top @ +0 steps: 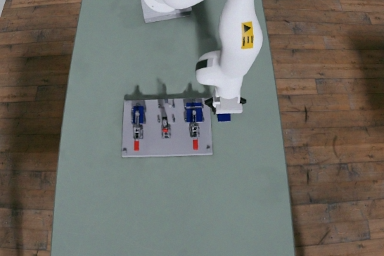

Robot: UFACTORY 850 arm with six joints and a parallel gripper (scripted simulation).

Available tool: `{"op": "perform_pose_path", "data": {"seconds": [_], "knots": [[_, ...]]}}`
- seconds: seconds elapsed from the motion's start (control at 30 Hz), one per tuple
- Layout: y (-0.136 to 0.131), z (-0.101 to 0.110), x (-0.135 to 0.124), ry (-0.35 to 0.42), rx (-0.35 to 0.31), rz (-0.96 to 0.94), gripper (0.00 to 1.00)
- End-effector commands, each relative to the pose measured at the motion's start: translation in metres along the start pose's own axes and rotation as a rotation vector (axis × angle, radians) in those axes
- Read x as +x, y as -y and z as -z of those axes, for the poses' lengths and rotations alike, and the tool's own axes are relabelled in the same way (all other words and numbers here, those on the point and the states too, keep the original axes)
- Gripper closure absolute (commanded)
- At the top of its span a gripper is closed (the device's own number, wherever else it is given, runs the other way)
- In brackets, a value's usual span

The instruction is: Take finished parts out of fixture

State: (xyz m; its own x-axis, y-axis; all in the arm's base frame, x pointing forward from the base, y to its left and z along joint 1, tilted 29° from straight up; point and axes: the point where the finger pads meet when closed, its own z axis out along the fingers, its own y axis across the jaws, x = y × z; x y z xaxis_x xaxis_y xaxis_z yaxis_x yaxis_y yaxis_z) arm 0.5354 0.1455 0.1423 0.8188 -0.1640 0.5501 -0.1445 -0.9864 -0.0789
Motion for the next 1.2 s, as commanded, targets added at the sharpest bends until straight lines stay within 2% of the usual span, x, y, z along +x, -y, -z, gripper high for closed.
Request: {"op": "perform_pose_path", "data": {"seconds": [0.0, 0.6, 0.77, 1.03, 1.17], "knots": [[0.000, 0.000, 0.001, -0.001, 0.001, 0.000, 0.18], [0.000, 0.004, 0.001, -0.001, 0.001, 0.000, 0.18], [0.000, 0.016, 0.002, -0.001, 0.001, 0.000, 0.18], [0.000, 0.049, 0.005, -0.001, 0.001, 0.000, 0.18], [0.000, 0.057, 0.006, -0.001, 0.001, 0.000, 0.18]]}}
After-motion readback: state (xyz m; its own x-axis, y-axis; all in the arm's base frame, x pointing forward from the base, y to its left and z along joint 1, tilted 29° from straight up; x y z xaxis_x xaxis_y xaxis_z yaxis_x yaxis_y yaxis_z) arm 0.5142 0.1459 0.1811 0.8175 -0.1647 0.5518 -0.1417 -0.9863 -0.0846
